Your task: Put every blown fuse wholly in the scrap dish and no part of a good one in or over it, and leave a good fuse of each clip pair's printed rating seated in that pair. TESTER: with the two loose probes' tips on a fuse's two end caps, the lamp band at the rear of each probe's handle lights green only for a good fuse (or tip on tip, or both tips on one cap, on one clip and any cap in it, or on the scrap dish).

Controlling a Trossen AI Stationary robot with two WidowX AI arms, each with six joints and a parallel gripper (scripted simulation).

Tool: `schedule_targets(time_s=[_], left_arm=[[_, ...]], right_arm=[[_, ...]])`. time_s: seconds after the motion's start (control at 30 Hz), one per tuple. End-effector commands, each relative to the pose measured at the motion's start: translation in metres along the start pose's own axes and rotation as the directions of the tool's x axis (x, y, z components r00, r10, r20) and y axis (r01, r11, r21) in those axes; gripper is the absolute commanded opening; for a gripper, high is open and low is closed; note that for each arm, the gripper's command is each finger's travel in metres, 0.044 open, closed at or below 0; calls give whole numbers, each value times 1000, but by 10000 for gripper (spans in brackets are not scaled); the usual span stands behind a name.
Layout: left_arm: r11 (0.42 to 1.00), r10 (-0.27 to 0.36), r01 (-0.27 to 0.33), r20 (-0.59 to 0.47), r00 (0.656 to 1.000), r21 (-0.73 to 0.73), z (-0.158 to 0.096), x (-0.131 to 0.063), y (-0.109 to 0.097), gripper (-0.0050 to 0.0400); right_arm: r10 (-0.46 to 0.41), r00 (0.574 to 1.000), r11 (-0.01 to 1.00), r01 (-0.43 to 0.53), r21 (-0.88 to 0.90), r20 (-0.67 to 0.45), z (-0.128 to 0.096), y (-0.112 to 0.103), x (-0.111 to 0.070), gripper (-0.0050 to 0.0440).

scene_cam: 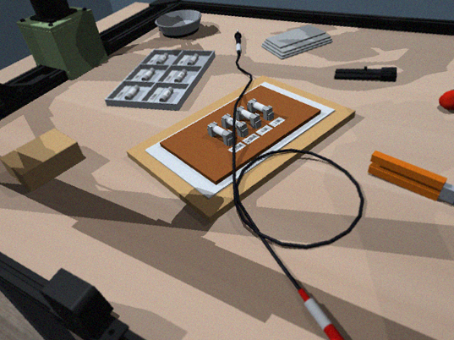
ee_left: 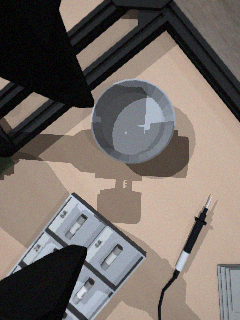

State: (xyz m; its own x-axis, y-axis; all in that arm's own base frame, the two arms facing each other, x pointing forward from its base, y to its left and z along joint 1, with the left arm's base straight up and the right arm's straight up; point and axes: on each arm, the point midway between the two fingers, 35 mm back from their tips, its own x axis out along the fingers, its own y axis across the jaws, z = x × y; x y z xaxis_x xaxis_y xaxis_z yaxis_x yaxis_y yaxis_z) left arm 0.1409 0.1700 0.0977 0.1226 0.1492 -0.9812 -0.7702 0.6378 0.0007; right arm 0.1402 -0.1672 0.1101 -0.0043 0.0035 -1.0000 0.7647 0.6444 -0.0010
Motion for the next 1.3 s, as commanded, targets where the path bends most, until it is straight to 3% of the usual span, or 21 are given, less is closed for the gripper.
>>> schedule_targets(time_s=[0.0,0.67,0.7,1.27], left_arm=[[1000,-2,2,-17,1000,-1,5,-4,0,400],[1000,-2,2,-177,984,-1,5,-3,0,400],[1000,0,0,-160,987,0,3,-3,0,154],[953,-6,53,-158,987,299,21,14,-18,154]], right_arm=[[1,1000,1000,-1,3,25,4,0,-6,400],[1,1000,1000,-1,3,25,4,0,-6,400],[3,1000,1000,-3,2,29,0,4,-6,154],[3,1000,999,-2,-36,22,-34,51,9,154]])
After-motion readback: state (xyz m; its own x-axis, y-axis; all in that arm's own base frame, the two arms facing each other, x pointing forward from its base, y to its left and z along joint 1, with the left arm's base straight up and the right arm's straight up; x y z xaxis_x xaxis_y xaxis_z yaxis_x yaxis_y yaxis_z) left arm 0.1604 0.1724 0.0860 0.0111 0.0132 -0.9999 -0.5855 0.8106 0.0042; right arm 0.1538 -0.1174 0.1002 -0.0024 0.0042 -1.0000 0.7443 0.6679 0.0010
